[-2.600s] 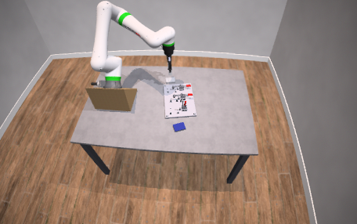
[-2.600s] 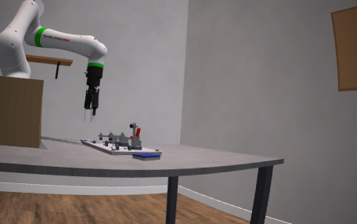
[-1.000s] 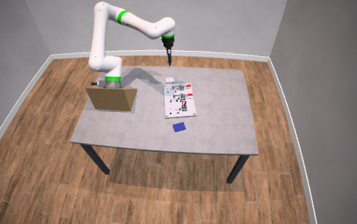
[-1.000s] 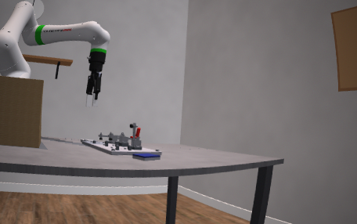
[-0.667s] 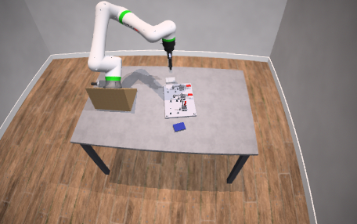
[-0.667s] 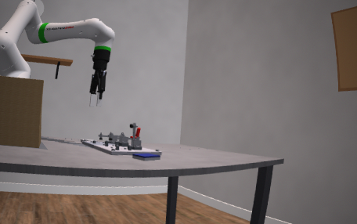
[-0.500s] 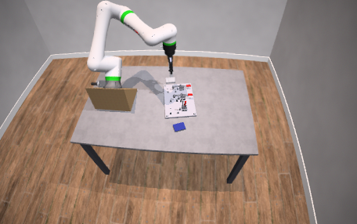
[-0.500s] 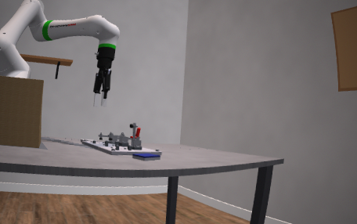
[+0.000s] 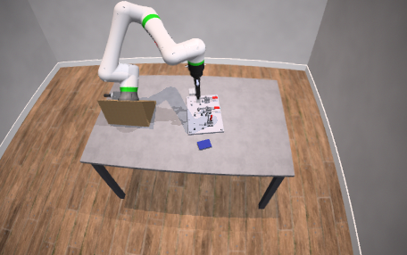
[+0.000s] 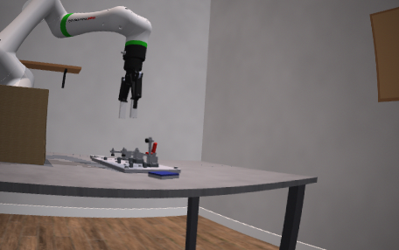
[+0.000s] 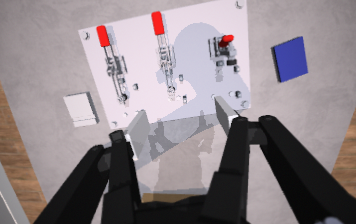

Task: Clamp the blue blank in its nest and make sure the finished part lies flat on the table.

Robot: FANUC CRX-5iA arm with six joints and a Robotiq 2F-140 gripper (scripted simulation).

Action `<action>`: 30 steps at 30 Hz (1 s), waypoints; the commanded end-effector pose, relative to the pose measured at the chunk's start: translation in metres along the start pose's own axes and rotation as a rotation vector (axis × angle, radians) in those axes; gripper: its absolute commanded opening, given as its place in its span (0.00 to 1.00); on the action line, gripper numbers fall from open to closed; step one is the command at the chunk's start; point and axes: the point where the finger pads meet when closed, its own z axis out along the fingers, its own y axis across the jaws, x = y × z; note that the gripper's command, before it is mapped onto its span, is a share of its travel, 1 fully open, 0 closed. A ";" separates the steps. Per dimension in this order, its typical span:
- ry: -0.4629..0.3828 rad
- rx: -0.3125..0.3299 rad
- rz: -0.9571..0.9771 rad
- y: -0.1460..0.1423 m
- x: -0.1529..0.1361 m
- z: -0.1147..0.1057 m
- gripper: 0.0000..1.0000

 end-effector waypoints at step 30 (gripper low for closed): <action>-0.002 0.002 -0.001 0.243 0.011 0.001 0.58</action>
